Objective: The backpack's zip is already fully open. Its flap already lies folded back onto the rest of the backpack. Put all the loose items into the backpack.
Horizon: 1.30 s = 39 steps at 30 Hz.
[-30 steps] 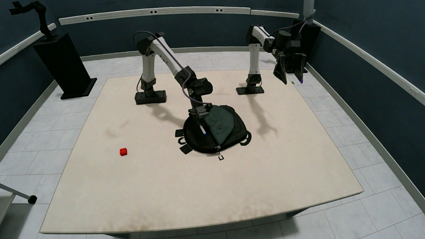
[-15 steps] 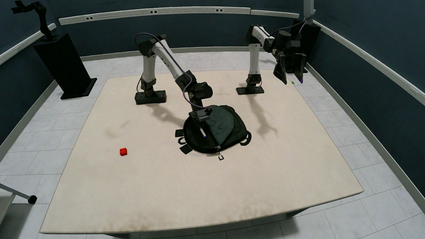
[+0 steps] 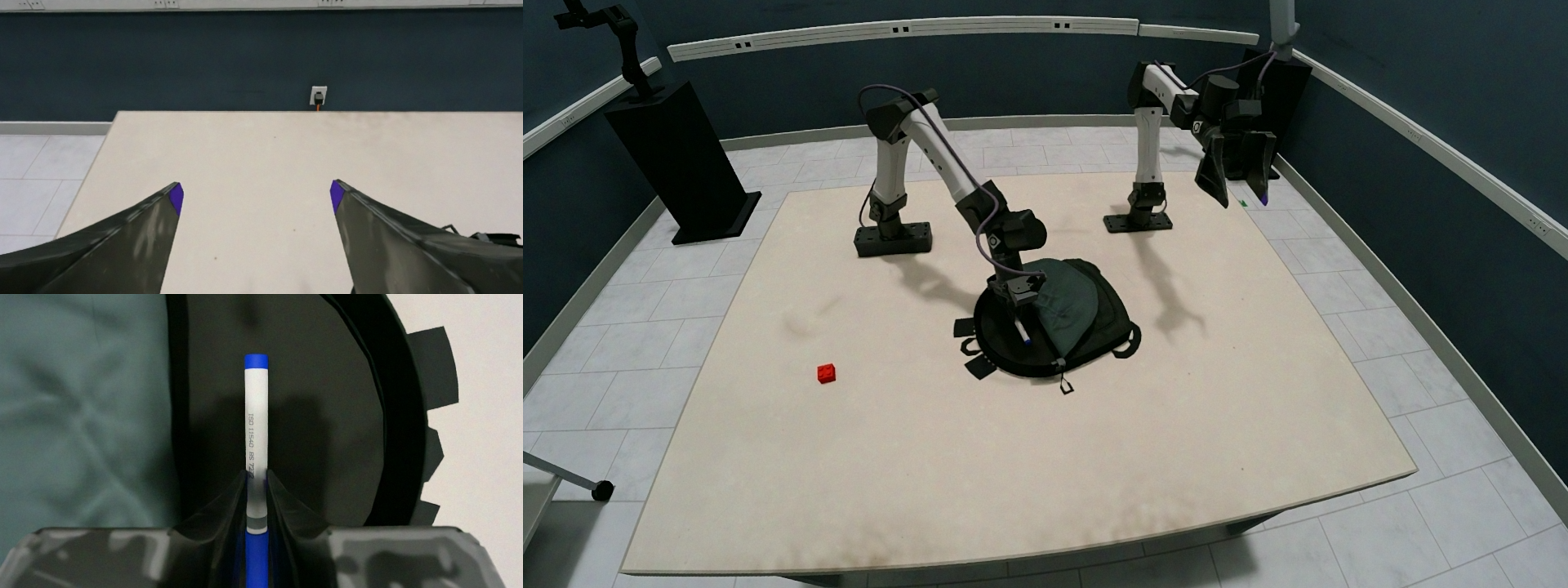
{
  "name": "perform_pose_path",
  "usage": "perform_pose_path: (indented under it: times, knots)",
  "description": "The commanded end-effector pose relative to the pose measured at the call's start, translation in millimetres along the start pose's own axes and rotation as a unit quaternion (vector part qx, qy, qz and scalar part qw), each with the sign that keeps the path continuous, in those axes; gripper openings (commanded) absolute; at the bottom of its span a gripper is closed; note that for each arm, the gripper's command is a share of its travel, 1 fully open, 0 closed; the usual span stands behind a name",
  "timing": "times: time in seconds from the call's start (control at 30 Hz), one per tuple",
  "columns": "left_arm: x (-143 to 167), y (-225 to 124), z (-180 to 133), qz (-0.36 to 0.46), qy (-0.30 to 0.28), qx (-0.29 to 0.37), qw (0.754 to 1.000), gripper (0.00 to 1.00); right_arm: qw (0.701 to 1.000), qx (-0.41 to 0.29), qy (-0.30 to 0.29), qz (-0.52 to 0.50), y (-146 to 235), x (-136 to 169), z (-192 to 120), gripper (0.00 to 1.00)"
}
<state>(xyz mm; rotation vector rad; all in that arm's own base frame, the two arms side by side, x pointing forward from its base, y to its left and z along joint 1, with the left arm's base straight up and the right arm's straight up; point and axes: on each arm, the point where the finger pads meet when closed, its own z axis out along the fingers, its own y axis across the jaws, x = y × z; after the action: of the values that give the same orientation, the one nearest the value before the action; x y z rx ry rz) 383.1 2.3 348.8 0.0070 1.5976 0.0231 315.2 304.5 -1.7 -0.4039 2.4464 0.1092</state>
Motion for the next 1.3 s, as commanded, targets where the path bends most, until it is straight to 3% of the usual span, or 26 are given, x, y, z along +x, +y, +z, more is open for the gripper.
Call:
perform_pose_path:
  times: [0.0, 0.67, 0.7, 0.9, 1.27]
  knots:
    - [-7, 0, -1, -0.001, -0.009, -0.001, 1.000, 0.90, 0.999, -0.016, -0.039, 0.014, 9, -26, -4, 0.06]
    - [-7, 0, -1, -0.001, -0.009, -0.001, 1.000, 0.90, 1.000, -0.006, -0.017, 0.005, 4, -4, 11, 0.06]
    - [-7, 0, -1, -0.001, -0.009, -0.001, 1.000, 0.90, 0.999, -0.020, -0.048, 0.017, 11, -31, -3, 0.06]
    - [-7, 0, -1, -0.001, -0.009, -0.001, 1.000, 0.90, 1.000, -0.006, -0.015, 0.005, 4, -1, 15, 0.06]
    - [-7, 0, -1, -0.001, -0.009, -0.001, 1.000, 0.90, 1.000, -0.004, -0.011, 0.003, 4, 3, 18, 0.06]
